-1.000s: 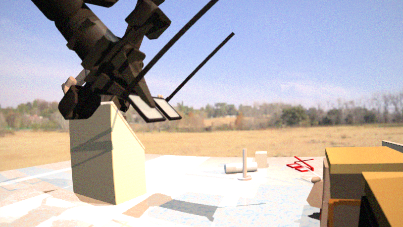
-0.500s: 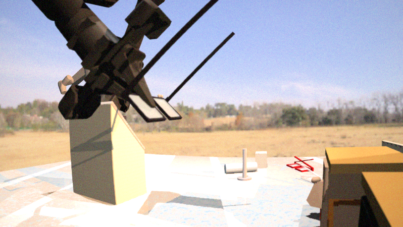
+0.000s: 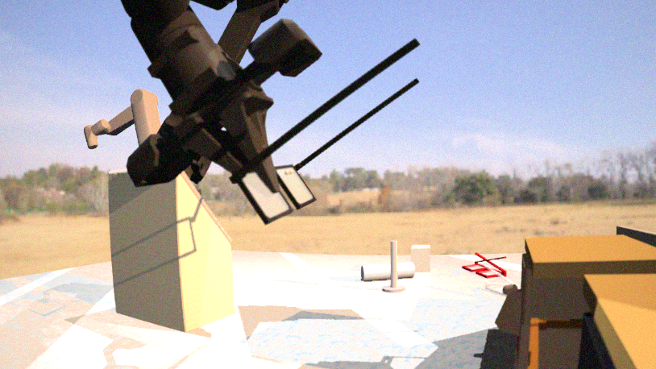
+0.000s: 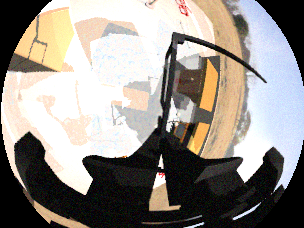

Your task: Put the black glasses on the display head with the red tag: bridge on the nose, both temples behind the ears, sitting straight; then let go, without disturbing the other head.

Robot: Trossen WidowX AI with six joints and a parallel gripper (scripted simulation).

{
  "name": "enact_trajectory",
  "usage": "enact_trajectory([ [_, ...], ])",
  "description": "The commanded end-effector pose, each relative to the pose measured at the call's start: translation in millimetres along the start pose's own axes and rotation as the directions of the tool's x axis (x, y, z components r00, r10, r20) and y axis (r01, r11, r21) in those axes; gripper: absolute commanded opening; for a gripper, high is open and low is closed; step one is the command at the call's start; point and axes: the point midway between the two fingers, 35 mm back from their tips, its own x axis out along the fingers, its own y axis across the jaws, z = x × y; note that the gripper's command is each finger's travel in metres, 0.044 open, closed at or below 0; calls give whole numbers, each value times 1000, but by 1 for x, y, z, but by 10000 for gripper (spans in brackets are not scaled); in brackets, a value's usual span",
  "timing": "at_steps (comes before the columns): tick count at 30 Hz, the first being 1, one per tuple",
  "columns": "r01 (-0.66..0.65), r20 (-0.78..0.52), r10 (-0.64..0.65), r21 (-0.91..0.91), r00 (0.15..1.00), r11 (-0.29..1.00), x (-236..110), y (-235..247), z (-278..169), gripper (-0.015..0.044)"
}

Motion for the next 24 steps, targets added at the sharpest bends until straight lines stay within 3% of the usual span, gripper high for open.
enact_trajectory([
  [1,-92,1,93,34,996,995,11,-6,13,0],
  [24,-463,-67,482,191,873,865,59,-15,89,0],
])
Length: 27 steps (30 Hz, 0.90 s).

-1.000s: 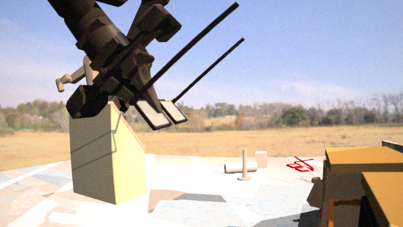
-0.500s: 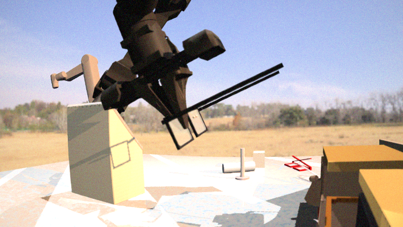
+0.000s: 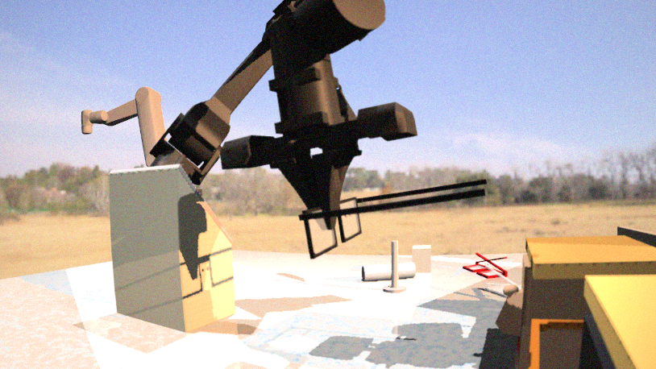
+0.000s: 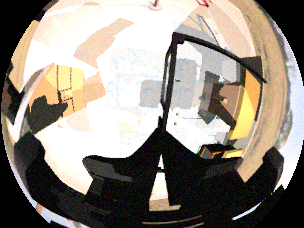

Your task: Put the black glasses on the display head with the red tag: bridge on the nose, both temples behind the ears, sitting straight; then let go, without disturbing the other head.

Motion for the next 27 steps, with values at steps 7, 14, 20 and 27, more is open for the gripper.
enact_trajectory([
  [7,-113,-77,116,46,990,993,11,0,32,0],
  [14,-130,-94,134,48,987,990,19,1,29,0],
  [20,-120,-81,124,47,989,992,25,1,29,0],
  [27,-111,-63,114,46,991,993,31,2,29,0],
])
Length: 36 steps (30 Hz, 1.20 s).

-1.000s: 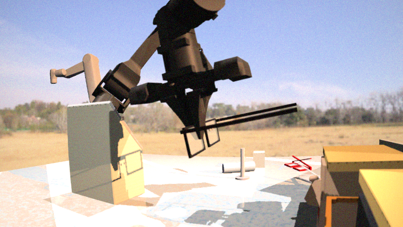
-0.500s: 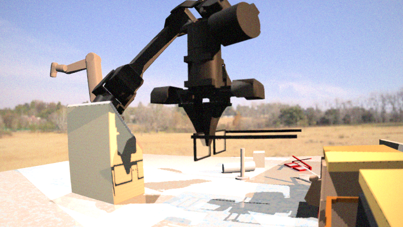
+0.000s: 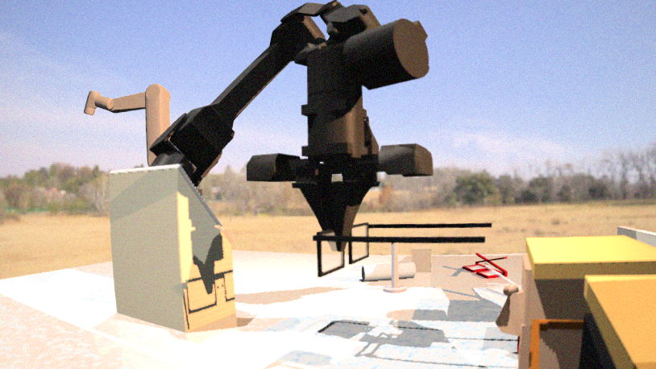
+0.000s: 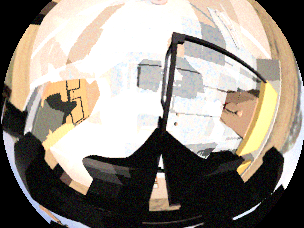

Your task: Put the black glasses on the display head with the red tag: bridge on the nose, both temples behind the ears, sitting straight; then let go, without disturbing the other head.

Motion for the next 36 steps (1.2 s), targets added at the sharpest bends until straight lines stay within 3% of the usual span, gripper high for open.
enact_trajectory([
  [1,2,13,-2,5,1000,1000,6,1,0,0],
  [36,2,12,-2,5,1000,1000,37,1,3,0],
])
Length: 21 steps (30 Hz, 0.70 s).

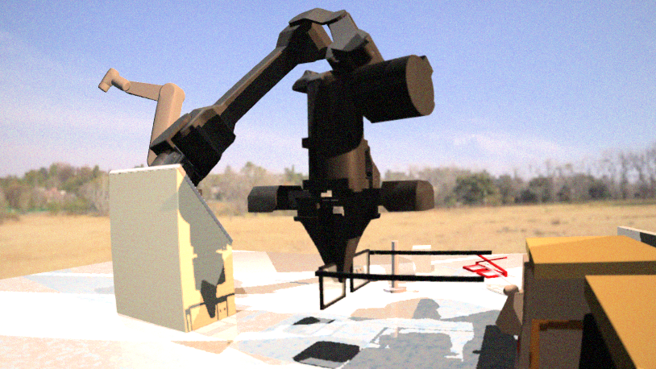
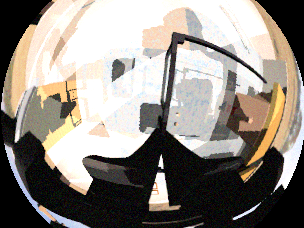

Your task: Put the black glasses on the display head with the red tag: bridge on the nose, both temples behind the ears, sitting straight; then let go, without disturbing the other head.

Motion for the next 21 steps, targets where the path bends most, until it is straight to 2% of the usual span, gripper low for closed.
enact_trajectory([
  [1,-2,5,2,4,1000,1000,4,1,1,0],
  [21,-1,5,1,3,1000,1000,5,-22,1,0],
])
